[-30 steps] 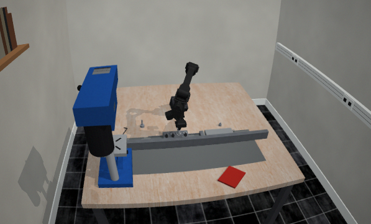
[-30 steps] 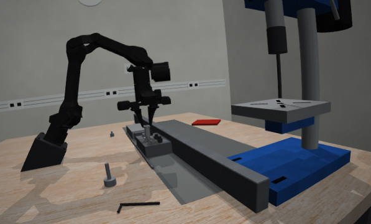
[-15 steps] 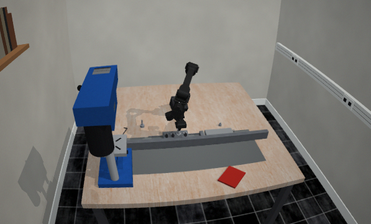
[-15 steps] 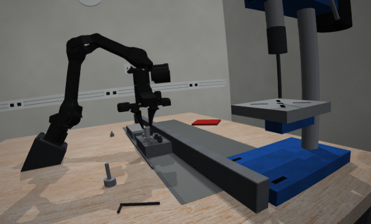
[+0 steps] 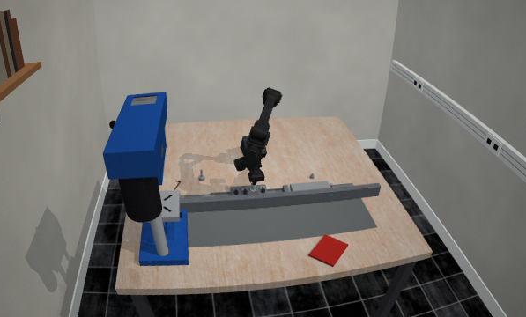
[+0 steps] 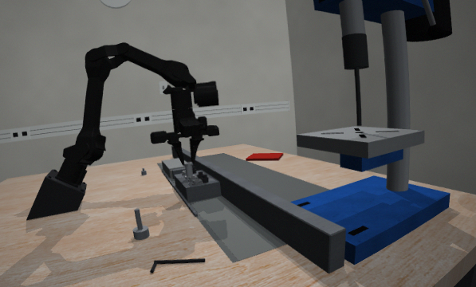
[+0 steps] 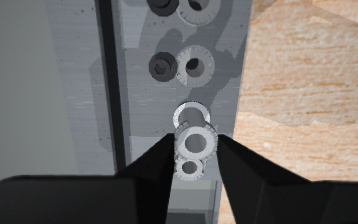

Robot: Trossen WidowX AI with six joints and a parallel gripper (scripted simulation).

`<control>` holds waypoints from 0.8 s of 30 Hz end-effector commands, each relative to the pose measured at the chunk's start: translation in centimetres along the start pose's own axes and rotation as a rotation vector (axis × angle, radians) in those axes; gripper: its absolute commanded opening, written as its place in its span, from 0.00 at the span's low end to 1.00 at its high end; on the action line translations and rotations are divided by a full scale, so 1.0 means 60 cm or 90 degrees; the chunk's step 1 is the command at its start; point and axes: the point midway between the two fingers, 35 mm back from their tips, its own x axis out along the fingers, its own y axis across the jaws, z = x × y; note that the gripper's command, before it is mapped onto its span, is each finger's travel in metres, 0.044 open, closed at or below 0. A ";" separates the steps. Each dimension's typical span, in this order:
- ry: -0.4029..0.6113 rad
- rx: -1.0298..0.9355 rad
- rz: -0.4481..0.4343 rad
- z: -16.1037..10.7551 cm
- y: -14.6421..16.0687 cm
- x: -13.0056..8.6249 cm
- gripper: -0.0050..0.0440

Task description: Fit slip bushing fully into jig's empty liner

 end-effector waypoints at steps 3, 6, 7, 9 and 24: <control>-0.003 -0.003 0.012 -0.001 0.005 -0.008 0.00; -0.003 -0.003 0.012 -0.001 0.005 -0.008 0.00; -0.003 -0.003 0.012 -0.001 0.005 -0.008 0.00; -0.003 -0.003 0.012 -0.001 0.005 -0.008 0.00; 0.000 0.001 0.000 -0.001 -0.001 0.006 0.00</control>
